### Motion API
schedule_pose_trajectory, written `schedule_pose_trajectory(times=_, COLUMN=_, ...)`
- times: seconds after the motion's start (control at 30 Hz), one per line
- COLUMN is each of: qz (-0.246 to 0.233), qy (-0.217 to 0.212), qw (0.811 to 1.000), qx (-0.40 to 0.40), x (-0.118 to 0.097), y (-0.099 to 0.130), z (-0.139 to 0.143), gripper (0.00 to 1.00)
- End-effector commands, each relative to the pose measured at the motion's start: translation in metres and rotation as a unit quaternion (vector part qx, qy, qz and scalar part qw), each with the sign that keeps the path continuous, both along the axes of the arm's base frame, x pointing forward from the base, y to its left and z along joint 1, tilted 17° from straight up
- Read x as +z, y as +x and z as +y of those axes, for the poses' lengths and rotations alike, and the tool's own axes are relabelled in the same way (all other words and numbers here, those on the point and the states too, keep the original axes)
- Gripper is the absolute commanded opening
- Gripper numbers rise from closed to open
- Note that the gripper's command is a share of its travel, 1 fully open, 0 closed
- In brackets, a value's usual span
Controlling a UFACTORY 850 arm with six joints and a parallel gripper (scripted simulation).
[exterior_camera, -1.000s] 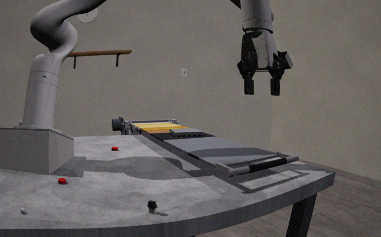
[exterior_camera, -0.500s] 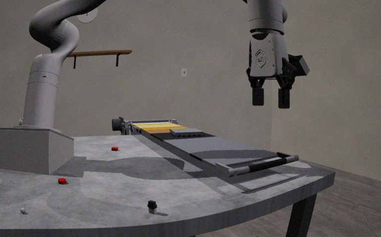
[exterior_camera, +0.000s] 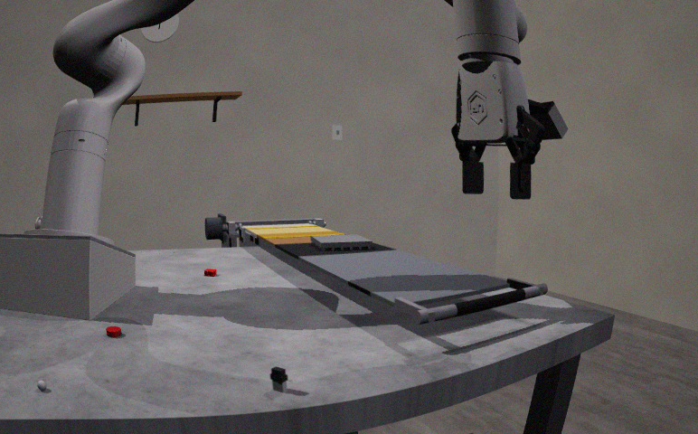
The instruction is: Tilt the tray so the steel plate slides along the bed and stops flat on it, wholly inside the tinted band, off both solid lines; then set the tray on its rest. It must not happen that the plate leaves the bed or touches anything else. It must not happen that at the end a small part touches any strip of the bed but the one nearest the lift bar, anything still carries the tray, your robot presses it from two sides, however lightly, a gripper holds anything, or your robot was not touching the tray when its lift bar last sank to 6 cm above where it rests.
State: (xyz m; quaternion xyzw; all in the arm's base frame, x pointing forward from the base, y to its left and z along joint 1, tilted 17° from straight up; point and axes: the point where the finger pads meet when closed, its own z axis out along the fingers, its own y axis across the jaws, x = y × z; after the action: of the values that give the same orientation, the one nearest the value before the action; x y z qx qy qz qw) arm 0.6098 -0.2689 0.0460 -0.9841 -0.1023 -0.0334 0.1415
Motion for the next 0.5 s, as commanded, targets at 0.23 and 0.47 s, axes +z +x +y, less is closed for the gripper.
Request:
schedule_pose_trajectory(times=0.23, qz=0.003, qy=0.0, qw=1.0, qx=-0.014, x=0.0007, y=0.0008, z=-0.0006, gripper=1.0)
schedule_pose_trajectory(times=0.47, qz=0.026, qy=0.003, qw=0.996, qx=-0.091, x=-0.0018, y=0.0011, z=0.0001, gripper=1.0)
